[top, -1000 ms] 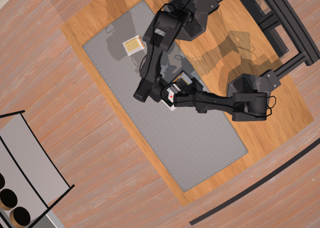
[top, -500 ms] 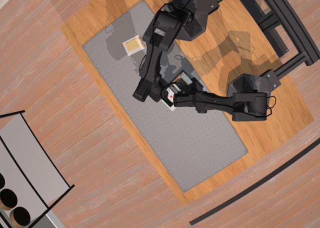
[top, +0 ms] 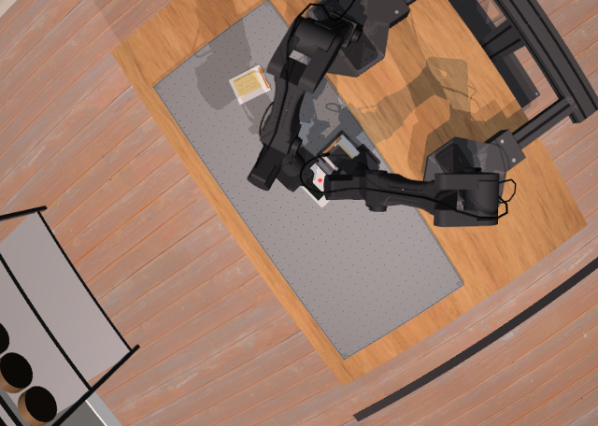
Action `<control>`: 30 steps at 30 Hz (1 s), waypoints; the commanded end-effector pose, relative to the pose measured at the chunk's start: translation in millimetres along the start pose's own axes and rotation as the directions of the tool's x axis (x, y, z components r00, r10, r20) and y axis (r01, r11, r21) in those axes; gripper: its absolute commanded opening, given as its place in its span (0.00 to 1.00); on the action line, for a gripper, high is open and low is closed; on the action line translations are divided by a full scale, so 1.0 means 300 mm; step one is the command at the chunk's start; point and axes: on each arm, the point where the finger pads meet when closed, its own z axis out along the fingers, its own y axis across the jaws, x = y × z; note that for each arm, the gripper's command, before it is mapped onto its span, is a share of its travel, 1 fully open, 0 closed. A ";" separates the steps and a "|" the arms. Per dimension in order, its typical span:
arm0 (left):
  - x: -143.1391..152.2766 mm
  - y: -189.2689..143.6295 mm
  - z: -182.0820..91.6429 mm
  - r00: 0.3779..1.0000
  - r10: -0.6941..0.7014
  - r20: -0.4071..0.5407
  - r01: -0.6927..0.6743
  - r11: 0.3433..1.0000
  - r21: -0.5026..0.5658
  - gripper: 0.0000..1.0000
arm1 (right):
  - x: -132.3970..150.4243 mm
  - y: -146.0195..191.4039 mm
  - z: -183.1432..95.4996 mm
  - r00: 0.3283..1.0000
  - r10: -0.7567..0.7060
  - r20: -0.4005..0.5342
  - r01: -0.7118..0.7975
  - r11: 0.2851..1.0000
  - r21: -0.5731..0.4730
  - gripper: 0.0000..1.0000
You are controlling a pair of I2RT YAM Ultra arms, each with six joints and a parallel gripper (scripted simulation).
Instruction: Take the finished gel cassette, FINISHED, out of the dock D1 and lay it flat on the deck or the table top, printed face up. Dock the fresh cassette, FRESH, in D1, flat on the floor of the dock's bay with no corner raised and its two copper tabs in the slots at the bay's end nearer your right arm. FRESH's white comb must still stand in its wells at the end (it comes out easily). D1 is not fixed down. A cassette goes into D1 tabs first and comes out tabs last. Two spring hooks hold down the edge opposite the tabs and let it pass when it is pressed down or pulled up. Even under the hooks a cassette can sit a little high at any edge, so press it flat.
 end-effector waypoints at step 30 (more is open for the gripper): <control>-0.013 0.008 -0.005 1.000 0.003 0.013 -0.003 1.000 -0.009 0.00 | 0.023 0.048 -0.026 1.000 -0.015 -0.009 0.014 1.000 -0.026 0.00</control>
